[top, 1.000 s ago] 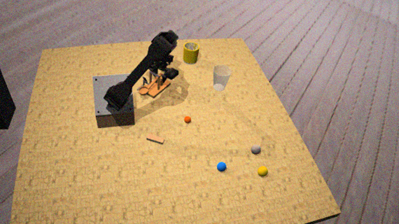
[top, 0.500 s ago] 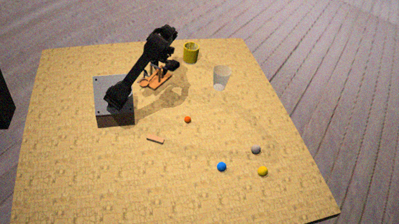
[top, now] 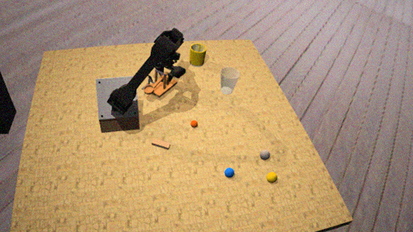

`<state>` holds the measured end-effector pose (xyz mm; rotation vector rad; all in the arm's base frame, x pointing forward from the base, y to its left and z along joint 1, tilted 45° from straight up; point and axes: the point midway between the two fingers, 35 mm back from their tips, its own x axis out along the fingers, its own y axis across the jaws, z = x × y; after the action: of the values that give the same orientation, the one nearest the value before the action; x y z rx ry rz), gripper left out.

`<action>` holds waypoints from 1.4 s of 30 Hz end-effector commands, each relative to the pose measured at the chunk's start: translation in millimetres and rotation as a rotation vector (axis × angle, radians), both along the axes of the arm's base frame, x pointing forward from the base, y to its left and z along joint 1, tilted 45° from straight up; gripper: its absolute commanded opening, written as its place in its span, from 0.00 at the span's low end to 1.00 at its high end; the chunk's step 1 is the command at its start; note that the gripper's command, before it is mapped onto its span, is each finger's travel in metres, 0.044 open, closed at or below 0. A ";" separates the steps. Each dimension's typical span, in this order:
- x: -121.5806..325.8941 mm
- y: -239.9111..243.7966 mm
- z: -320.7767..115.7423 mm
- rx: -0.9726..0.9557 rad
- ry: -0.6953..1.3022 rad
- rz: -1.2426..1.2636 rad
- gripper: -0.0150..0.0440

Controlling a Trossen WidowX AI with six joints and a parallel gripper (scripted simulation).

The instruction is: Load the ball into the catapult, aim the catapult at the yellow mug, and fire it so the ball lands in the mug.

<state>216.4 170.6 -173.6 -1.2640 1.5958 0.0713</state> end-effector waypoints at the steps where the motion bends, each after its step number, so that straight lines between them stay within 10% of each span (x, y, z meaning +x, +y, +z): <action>1: 0.5 -4.5 -4.1 -0.003 0.002 0.006 0.25; 21: 2.6 -17.6 -17.3 -0.003 0.000 0.000 0.25; 37: 2.2 0.1 -1.8 -0.001 0.001 0.001 0.97; 42: -8.4 49.9 53.1 0.002 0.004 0.002 1.00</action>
<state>211.4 191.9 -150.1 -1.2827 1.6148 0.0667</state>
